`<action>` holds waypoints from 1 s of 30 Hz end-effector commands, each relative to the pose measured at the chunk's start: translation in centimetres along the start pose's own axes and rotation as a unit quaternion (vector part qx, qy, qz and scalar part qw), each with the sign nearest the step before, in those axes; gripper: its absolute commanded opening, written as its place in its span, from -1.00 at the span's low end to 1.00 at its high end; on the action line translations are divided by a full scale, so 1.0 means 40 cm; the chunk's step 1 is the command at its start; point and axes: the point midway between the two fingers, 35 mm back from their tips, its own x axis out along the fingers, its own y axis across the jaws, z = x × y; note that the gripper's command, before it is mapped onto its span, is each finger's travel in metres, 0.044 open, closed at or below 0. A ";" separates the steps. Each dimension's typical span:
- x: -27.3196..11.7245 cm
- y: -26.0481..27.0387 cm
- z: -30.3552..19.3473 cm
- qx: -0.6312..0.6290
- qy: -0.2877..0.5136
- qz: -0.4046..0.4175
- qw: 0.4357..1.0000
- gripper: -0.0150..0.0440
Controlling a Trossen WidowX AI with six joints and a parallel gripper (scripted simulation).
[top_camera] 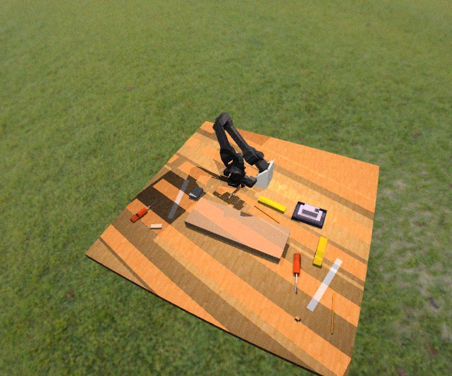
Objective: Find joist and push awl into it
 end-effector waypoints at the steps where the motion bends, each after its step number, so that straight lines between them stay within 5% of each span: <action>1: -0.047 0.000 -0.003 0.004 0.000 0.000 1.000 -0.49; 15: -0.143 -0.013 -0.025 0.020 -0.006 -0.010 1.000 -0.49; 22: -0.139 0.037 0.009 0.183 -0.061 0.071 0.979 -0.49; 30: -0.162 0.089 0.069 0.390 -0.109 0.196 0.893 -0.49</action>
